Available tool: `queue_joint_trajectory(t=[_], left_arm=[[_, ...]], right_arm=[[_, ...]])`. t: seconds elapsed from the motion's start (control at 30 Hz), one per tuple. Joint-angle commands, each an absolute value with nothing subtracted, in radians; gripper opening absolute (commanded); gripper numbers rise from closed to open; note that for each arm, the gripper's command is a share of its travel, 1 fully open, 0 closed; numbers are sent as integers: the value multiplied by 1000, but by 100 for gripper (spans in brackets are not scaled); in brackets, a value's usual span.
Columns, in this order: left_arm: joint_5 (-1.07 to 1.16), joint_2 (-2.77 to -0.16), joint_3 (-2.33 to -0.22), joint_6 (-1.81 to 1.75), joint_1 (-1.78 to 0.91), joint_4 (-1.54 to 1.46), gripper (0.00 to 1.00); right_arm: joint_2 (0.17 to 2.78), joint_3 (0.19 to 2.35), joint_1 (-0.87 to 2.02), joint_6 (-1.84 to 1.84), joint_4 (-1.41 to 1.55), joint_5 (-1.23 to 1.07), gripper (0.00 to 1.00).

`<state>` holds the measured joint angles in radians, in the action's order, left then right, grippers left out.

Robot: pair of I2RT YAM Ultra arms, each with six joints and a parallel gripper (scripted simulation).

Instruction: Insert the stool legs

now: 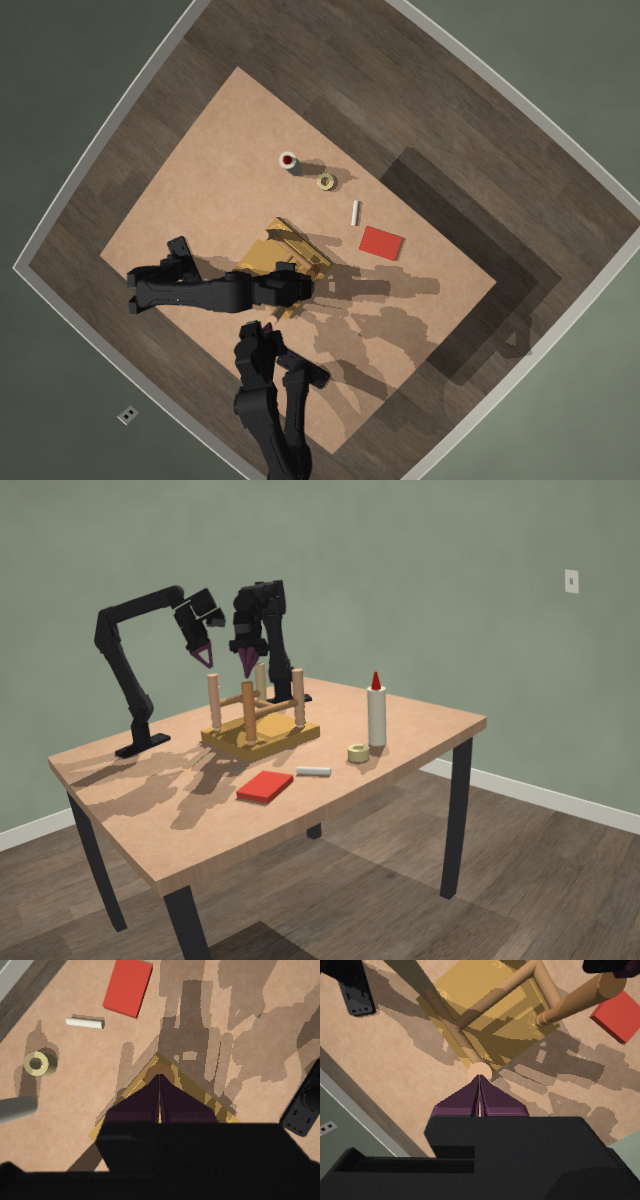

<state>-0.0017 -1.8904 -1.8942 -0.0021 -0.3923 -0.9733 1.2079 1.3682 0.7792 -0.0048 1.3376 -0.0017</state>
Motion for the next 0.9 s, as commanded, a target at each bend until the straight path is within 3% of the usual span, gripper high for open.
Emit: queue_joint_trajectory(t=[0.0,0.87], left_arm=[[-3,-1876,-1929,2,-388,-979,0],[-2,-1905,-1851,-1,-392,-987,0]], right_arm=[[1177,1334,794,-9,1311,-6,0],[1206,1274,780,-6,1309,-2,0]])
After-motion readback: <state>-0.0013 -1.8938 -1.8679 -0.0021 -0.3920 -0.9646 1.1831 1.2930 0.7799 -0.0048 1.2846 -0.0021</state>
